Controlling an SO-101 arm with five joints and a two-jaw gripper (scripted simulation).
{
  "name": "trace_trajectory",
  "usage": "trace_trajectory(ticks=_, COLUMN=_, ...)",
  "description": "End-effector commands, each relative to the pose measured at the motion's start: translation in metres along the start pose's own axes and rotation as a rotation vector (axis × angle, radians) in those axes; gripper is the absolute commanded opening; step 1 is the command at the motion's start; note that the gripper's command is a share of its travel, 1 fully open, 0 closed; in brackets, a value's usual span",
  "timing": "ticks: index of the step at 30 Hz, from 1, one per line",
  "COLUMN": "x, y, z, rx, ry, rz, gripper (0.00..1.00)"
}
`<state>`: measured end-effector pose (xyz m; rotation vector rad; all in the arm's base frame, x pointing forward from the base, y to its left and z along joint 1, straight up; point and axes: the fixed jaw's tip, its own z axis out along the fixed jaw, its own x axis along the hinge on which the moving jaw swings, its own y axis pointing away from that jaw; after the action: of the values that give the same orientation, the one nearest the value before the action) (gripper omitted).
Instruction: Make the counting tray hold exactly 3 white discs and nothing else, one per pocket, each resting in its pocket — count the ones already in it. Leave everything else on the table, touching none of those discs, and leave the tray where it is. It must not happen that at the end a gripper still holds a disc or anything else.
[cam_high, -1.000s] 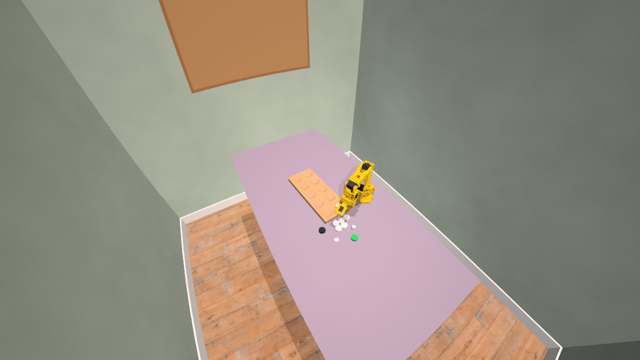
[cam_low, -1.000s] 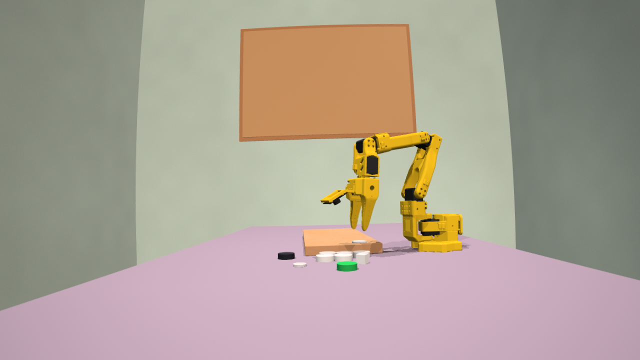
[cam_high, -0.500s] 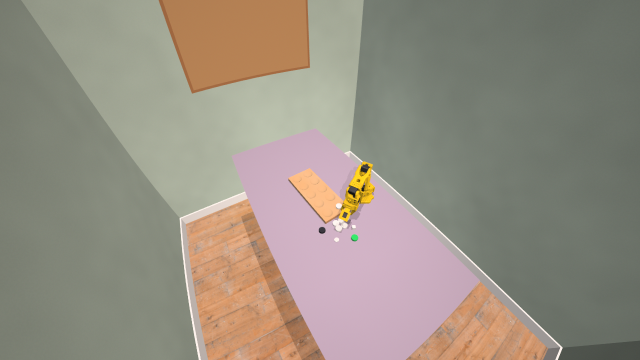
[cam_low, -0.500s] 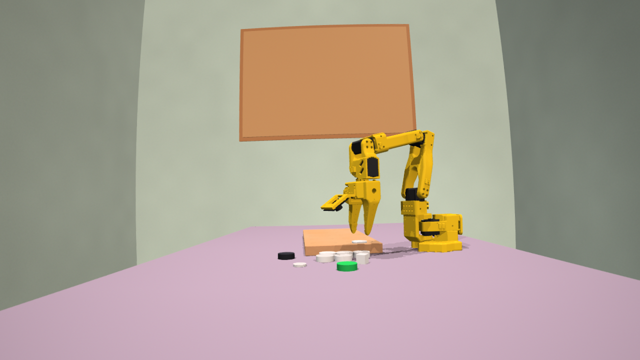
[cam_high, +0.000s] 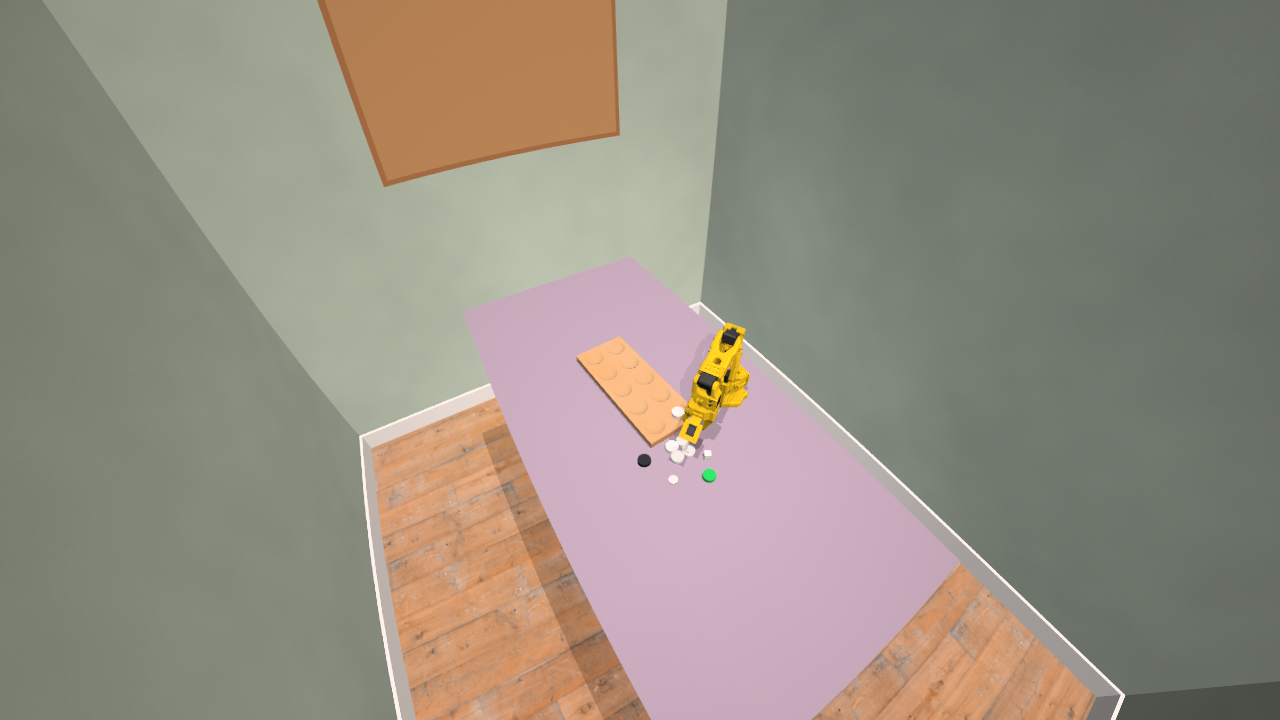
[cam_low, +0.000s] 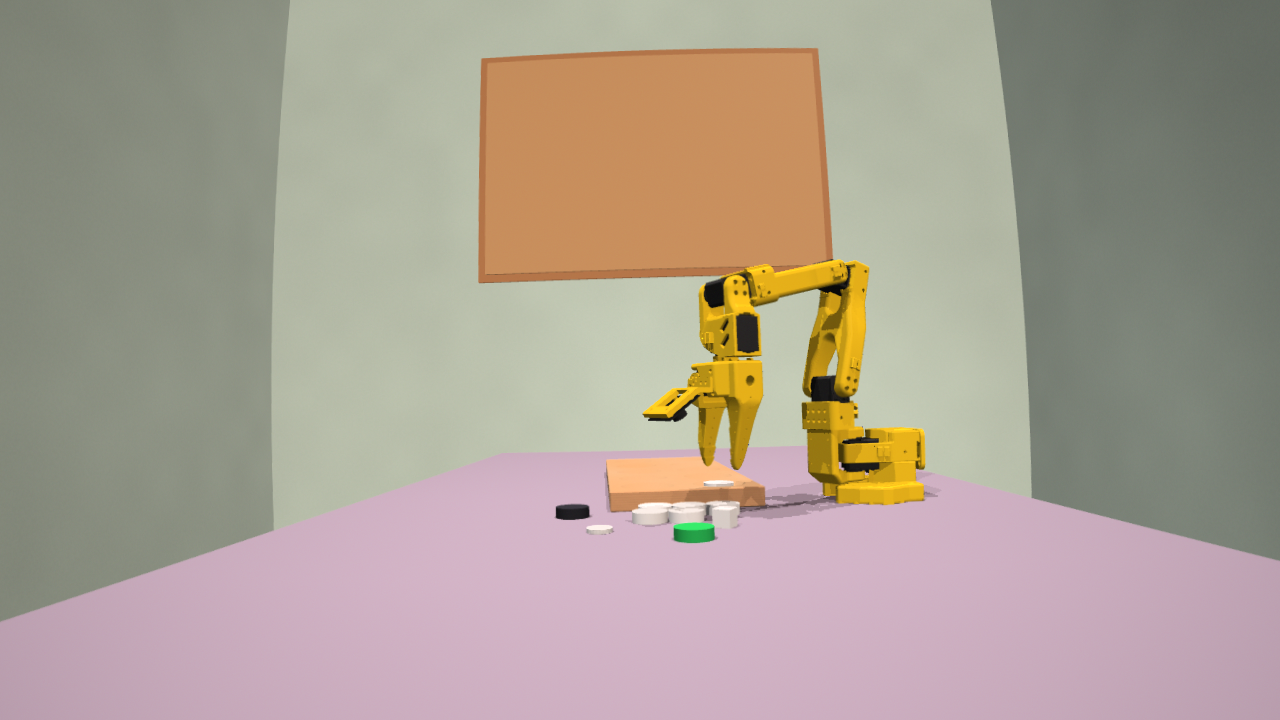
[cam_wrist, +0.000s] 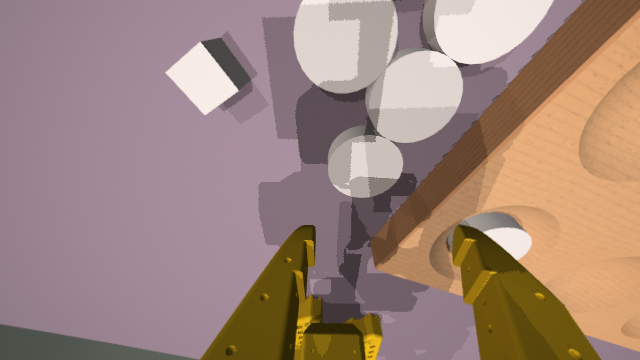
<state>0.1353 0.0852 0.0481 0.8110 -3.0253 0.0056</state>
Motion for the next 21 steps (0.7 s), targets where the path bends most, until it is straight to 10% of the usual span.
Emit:
trace_trajectory(ticks=1, x=-0.007, y=0.001, z=-0.009, rx=-0.001, ry=-0.057, rz=-0.009, gripper=0.27)
trace_trajectory(ticks=21, x=-0.009, y=0.001, z=0.001, rx=0.000, ry=-0.064, rz=-0.009, gripper=0.27)
